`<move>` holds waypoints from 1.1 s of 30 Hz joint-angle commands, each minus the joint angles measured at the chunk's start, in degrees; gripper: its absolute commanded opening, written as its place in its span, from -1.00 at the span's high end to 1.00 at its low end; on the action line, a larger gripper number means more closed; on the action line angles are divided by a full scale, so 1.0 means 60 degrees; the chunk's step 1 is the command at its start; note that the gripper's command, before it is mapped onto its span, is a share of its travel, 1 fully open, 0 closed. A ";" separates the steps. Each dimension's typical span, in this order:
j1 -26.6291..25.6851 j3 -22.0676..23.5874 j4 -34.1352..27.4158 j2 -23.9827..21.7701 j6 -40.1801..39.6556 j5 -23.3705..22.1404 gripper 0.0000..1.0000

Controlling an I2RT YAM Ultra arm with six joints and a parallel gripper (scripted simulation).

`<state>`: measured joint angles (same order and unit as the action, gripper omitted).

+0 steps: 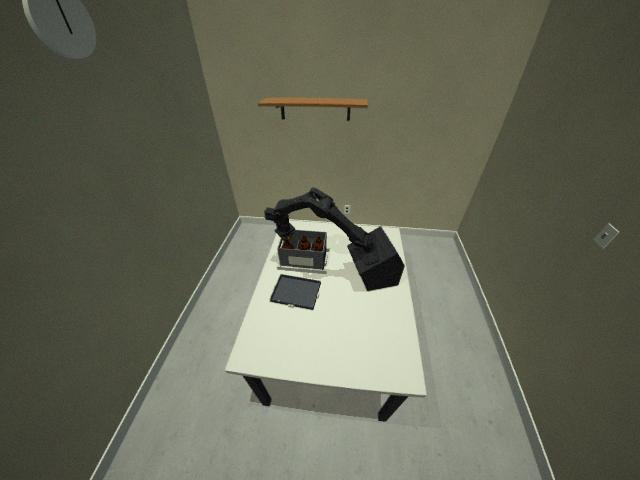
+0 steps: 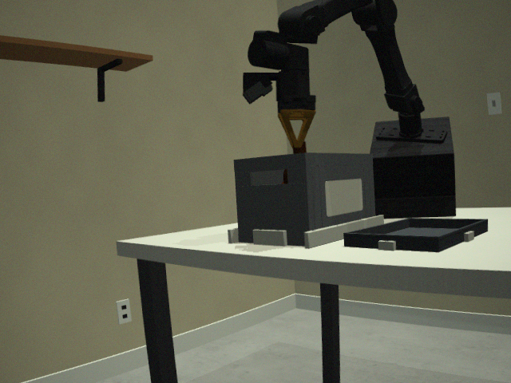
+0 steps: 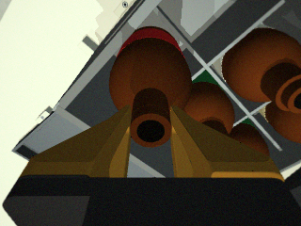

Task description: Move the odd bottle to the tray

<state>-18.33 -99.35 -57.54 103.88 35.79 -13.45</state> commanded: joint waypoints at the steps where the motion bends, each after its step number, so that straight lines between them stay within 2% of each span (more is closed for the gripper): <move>1: -0.0203 -0.0454 -0.0228 -0.0625 -0.0063 0.0029 1.00; 16: -0.0241 -0.0602 -0.0425 -0.0671 -0.0104 -0.0007 1.00; 33: -0.0367 -0.1139 -0.1053 -0.0737 -0.0215 -0.0087 1.00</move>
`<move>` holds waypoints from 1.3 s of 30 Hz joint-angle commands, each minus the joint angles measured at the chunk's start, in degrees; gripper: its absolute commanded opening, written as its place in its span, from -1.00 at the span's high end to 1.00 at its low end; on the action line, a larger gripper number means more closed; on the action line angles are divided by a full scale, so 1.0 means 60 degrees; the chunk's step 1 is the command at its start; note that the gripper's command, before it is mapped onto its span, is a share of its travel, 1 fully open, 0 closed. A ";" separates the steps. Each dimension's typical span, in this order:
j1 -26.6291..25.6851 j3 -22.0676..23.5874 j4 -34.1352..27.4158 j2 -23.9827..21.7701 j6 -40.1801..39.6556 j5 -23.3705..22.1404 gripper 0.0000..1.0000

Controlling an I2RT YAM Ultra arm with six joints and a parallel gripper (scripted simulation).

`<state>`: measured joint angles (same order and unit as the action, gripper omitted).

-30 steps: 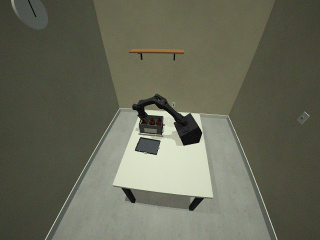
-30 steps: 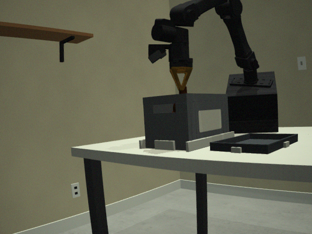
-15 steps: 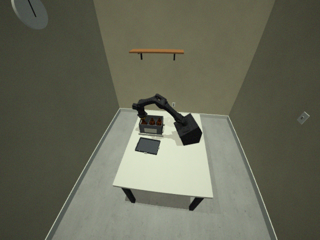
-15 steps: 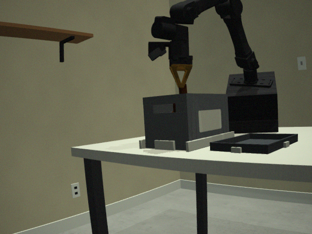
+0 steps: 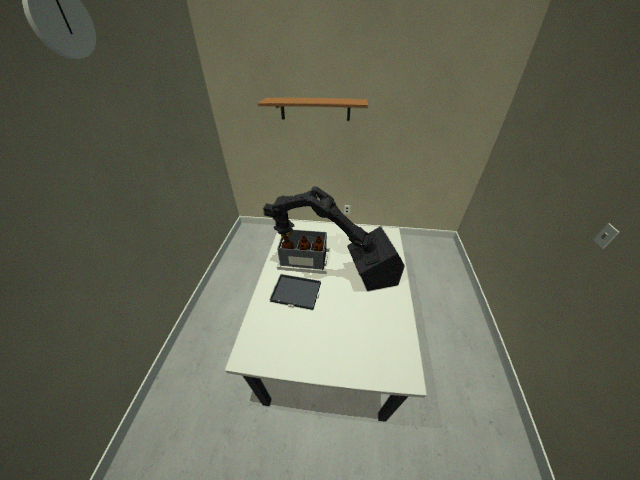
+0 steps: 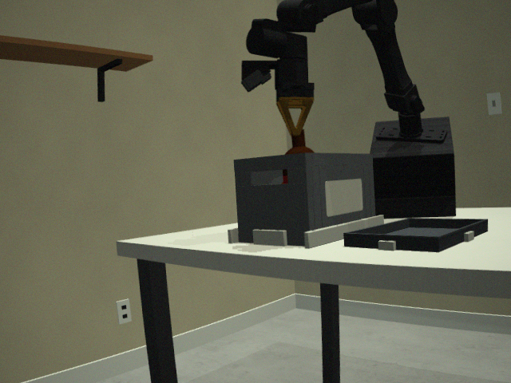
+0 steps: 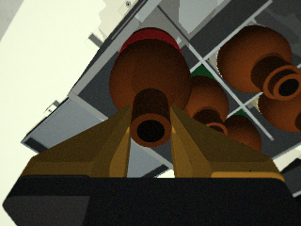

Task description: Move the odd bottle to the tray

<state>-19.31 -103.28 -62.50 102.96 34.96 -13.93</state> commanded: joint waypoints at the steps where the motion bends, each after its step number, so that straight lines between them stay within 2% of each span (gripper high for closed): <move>1: -0.0214 -0.0540 -0.0284 -0.0580 -0.0087 -0.0001 1.00; 15: -0.0316 -0.1014 -0.0796 -0.0596 -0.0177 -0.0059 1.00; 39: -0.0353 -0.1199 -0.0987 -0.0589 -0.0200 -0.0066 1.00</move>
